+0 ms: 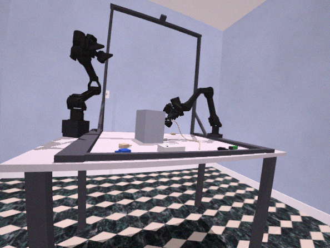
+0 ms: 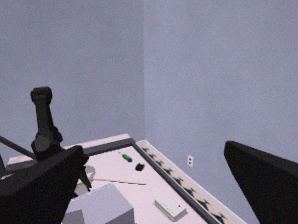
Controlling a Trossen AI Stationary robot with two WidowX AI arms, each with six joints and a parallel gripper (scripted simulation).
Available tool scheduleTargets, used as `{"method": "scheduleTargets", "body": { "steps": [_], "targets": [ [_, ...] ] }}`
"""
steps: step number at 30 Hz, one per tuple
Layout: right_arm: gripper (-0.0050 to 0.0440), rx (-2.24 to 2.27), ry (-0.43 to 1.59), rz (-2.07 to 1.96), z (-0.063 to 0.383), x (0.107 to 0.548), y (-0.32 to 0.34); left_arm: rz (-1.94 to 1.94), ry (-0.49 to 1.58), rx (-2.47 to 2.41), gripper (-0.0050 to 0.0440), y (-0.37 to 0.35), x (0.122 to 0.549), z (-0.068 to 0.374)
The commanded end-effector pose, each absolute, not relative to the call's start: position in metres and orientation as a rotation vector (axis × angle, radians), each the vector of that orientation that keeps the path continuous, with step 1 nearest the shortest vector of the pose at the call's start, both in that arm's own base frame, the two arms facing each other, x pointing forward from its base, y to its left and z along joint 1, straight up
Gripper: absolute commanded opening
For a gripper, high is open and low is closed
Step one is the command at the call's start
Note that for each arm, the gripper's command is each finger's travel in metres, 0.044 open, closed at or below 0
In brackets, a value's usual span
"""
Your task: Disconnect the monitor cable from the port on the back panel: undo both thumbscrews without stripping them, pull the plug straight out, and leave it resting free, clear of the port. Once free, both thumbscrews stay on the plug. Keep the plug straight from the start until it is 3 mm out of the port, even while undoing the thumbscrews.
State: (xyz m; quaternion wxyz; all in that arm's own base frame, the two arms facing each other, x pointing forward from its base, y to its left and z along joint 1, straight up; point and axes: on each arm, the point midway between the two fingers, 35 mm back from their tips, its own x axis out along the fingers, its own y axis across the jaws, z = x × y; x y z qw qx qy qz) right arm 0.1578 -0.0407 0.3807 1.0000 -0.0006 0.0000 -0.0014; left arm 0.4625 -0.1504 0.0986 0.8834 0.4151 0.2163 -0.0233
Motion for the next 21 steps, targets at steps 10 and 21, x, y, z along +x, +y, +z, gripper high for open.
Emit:
{"method": "scheduleTargets", "body": {
  "steps": [10,21],
  "targets": [
    [0.0440,-0.005,-0.001,0.000,0.3833,0.1576,-0.0394,-0.039,0.425,0.844,0.0440,-0.1514,0.4647,0.1111],
    [0.0440,-0.005,-0.001,0.000,0.3833,0.1576,-0.0394,-0.027,0.403,0.894,0.0440,-0.1526,0.4665,0.1103]
  ]
}}
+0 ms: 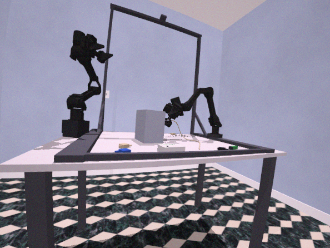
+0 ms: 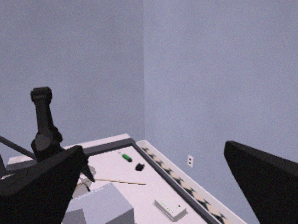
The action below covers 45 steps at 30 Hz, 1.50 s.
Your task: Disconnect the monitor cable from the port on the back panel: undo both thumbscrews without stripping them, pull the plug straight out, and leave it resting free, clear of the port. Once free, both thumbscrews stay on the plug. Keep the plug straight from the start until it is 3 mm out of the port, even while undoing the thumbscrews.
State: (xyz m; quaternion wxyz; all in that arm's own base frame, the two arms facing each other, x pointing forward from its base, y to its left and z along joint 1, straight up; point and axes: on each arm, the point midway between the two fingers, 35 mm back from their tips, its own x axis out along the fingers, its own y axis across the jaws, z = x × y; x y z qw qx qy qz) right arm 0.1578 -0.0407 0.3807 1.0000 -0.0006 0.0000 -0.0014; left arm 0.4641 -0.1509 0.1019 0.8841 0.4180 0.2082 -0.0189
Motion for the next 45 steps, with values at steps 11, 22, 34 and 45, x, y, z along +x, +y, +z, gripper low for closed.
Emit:
{"method": "scheduleTargets", "body": {
  "steps": [11,22,34,45],
  "targets": [
    [0.0440,-0.005,-0.001,0.000,0.383,0.158,-0.039,0.140,0.278,1.321,0.0440,-0.157,0.466,0.101],
    [0.0440,-0.005,-0.001,0.000,0.383,0.158,-0.039,0.177,0.268,1.386,0.0344,-0.157,0.463,0.099],
    [0.0440,-0.005,-0.001,0.000,0.383,0.158,-0.039,0.177,0.268,1.386,0.0104,-0.157,0.463,0.099],
    [0.0440,-0.005,-0.001,0.000,0.383,0.158,-0.039,0.177,0.268,1.386,0.0000,-0.157,0.463,0.099]
  ]
}}
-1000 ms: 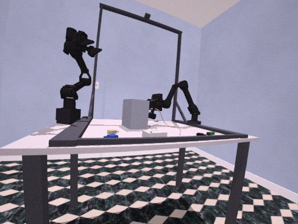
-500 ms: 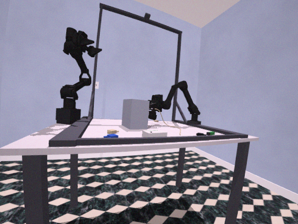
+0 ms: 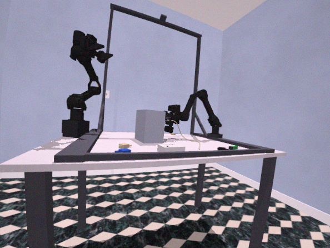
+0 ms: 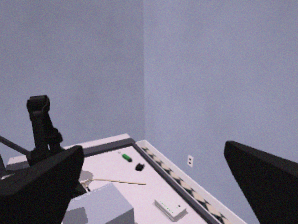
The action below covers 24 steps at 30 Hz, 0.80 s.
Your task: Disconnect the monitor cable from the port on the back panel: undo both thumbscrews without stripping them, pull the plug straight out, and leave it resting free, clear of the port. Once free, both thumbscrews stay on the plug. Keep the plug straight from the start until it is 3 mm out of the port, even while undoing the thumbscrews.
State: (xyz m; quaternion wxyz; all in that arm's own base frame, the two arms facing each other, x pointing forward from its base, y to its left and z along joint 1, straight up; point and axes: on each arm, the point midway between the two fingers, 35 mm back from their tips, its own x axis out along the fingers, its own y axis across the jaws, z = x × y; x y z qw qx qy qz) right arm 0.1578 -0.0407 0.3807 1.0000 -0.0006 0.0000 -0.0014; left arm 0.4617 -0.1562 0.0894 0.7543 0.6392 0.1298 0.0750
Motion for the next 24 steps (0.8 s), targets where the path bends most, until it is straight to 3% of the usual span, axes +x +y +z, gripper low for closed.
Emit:
{"method": "scheduleTargets", "body": {
  "steps": [1,24],
  "targets": [
    [0.0440,-0.005,-0.001,0.000,0.3833,0.1576,-0.0394,0.176,0.270,1.382,0.0000,-0.1566,0.4629,0.0995],
    [0.0440,-0.005,-0.001,0.000,0.3833,0.1576,-0.0394,0.095,0.332,1.184,0.0000,-0.1554,0.4633,0.1041]
  ]
}}
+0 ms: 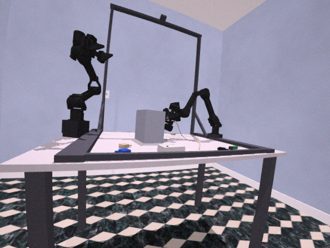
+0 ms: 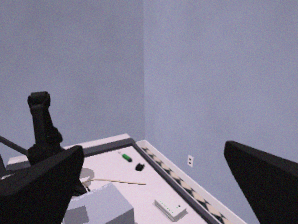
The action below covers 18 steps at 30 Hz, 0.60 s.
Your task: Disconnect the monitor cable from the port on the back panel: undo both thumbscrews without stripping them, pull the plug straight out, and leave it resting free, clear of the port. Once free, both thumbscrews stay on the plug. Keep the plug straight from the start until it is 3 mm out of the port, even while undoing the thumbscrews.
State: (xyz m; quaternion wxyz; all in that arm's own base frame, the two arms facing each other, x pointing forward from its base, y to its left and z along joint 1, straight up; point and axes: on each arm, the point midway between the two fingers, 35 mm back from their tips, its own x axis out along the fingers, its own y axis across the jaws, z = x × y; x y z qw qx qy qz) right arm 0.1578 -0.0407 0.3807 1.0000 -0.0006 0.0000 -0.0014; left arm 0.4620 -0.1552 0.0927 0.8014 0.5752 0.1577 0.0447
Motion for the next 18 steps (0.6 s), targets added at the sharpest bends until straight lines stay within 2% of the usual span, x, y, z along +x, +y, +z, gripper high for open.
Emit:
{"method": "scheduleTargets", "body": {
  "steps": [1,18],
  "targets": [
    [0.0440,-0.005,-0.001,0.000,0.3833,0.1576,-0.0394,0.089,0.337,1.169,0.0000,-0.1552,0.4632,0.1044],
    [0.0440,-0.005,-0.001,0.000,0.3833,0.1576,-0.0394,0.036,0.375,1.036,0.0000,-0.1539,0.4637,0.1073]
  ]
}}
